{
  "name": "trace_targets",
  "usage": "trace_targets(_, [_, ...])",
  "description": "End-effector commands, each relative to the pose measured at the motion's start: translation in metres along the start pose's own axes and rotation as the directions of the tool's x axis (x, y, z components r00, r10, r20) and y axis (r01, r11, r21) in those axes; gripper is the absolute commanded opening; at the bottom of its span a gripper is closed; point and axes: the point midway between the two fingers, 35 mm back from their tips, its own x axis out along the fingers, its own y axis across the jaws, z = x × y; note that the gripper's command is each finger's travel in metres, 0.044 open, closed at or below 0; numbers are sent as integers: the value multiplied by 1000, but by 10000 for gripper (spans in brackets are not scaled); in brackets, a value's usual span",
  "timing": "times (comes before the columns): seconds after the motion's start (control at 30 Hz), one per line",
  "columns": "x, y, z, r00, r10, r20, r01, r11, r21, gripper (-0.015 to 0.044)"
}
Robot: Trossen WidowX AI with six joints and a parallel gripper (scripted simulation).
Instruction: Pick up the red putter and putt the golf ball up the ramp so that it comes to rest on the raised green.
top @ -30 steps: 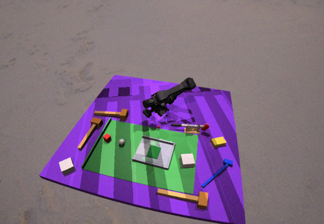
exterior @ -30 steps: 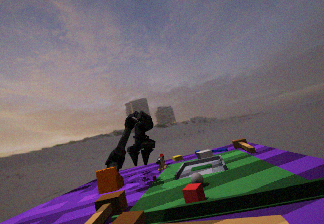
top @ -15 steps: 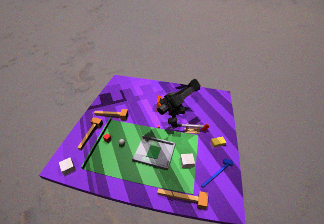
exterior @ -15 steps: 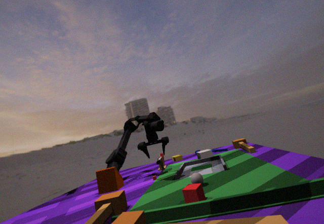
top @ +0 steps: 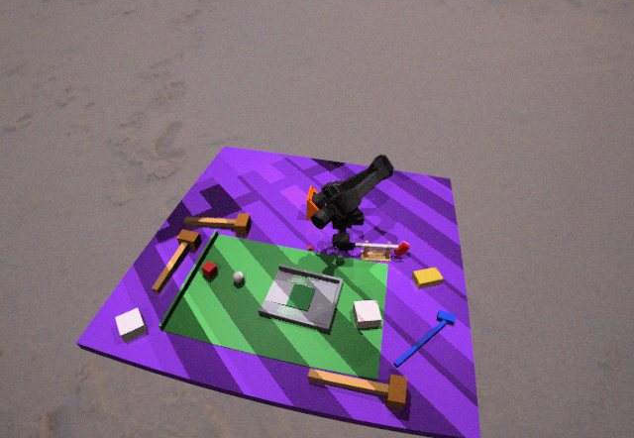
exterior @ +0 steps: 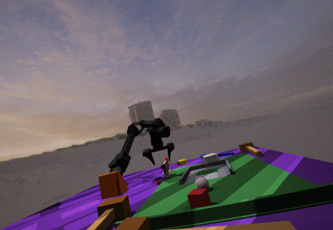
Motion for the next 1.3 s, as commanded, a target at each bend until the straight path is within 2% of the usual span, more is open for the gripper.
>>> trace_targets(0.0, [6,1,1,1000,-7,2,7,1000,-1,440])
trace_targets(0.23, [27,1,-5,1000,-7,3,7,1000,-1,440])
trace_targets(0.97, [51,1,-11,1000,-7,4,7,1000,-2,440])
trace_targets(1.27, [48,0,-11,1000,-4,0,4,1000,-5,204])
